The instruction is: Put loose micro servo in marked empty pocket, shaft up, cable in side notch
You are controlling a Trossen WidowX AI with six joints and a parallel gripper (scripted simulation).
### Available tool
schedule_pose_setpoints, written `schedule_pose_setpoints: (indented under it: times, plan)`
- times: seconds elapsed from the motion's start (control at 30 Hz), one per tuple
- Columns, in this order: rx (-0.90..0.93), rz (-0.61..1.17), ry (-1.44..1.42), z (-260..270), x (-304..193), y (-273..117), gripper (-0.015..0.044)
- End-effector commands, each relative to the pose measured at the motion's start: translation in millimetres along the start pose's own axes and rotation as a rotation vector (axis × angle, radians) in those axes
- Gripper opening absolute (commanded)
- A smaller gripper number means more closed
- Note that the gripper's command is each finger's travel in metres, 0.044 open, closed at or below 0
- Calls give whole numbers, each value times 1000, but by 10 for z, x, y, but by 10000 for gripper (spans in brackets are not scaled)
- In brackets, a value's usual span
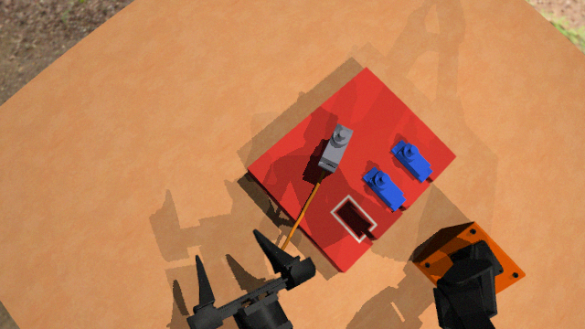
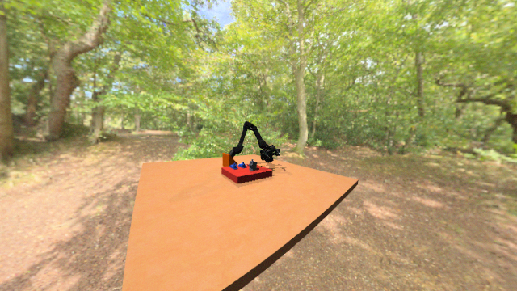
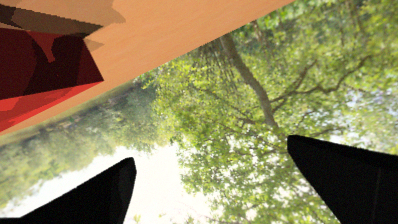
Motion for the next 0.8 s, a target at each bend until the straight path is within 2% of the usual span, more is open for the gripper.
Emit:
schedule_pose_setpoints:
  times: [0.0,0.77]
  plan:
    - [34,-10,26,34,9,80,440]
    - [197,11,217,197,-148,480,440]
Point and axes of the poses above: the point midway between the two fingers, 35 mm back from their tips, its own y axis out along the fingers, its own z axis across the jaws, x = y × z, the point moved 5 cm from there along -y, back along the fingers, and after that the axes turned 6 degrees about y, right-handed, at the moved point
